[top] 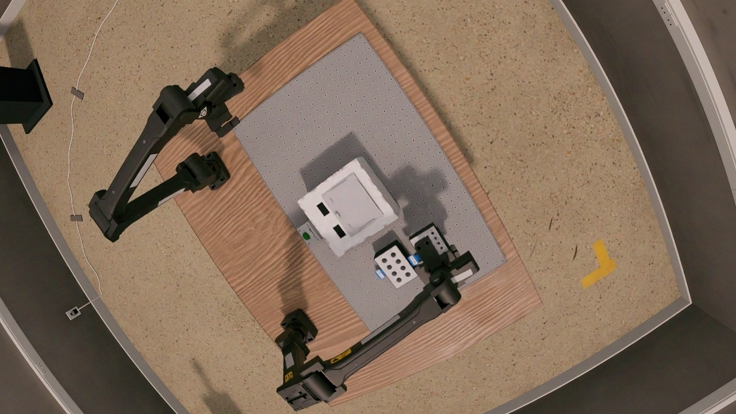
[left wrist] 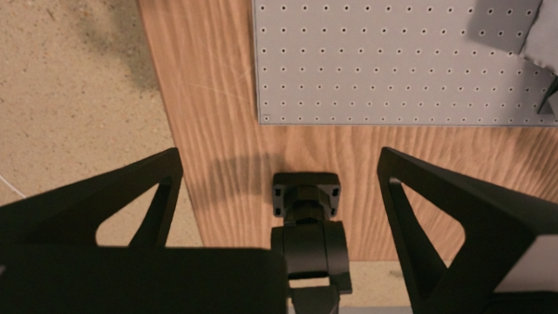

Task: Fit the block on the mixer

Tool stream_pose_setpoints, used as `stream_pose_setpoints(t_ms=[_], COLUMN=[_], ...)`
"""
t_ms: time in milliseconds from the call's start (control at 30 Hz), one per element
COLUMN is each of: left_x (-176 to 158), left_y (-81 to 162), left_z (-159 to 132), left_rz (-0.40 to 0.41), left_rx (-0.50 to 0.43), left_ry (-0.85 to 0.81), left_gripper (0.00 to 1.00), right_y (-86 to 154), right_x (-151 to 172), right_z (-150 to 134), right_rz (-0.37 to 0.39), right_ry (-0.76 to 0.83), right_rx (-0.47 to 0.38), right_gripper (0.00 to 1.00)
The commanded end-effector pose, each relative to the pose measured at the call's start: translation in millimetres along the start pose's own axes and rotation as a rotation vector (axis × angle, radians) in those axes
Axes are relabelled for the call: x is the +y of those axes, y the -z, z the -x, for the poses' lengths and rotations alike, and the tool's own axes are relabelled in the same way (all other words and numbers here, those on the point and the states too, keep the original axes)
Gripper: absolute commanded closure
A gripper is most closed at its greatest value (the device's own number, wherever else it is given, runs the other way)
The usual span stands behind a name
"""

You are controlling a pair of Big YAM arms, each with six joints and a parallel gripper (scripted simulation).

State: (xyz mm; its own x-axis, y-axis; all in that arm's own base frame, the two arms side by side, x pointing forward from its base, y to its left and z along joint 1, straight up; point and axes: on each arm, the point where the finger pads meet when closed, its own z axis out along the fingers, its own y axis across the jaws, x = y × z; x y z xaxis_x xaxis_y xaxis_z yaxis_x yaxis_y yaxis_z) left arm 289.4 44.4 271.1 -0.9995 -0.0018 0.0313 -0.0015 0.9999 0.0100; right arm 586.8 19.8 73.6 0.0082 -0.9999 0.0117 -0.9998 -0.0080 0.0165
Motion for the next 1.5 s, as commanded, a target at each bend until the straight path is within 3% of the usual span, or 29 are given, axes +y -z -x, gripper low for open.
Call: stream_pose_setpoints(t_ms=[0,333,600,967,1267,1467], left_x=[2.7,2.9,2.6,0.8,0.5,0.5], left_y=[20.6,24.8,22.3,5.3,2.7,3.8], left_z=[11.6,13.7,12.6,4.0,2.7,3.2], left_rz=[0.007,0.008,0.007,0.001,0.000,0.001], left_rx=[-0.065,-0.077,-0.072,-0.031,-0.025,-0.028], left_ry=[0.001,0.002,0.001,0.001,0.001,0.001], left_gripper=[0.00,0.00,0.00,0.00,0.00,0.00], right_y=[86.8,94.1,77.9,103.1,93.8,98.7], right_x=[-35.0,-40.4,-41.1,-16.1,-3.1,9.5], right_z=[-1.0,-7.6,-8.0,22.3,11.0,24.1], right_rz=[-0.167,-0.198,-0.172,-0.159,-0.123,-0.120], right_ry=[0.003,-0.010,-0.012,0.003,-0.028,-0.012], right_rx=[-0.006,-0.017,-0.016,-0.011,-0.010,-0.011], right_gripper=[1.00,1.00,1.00,1.00,1.00,1.00])
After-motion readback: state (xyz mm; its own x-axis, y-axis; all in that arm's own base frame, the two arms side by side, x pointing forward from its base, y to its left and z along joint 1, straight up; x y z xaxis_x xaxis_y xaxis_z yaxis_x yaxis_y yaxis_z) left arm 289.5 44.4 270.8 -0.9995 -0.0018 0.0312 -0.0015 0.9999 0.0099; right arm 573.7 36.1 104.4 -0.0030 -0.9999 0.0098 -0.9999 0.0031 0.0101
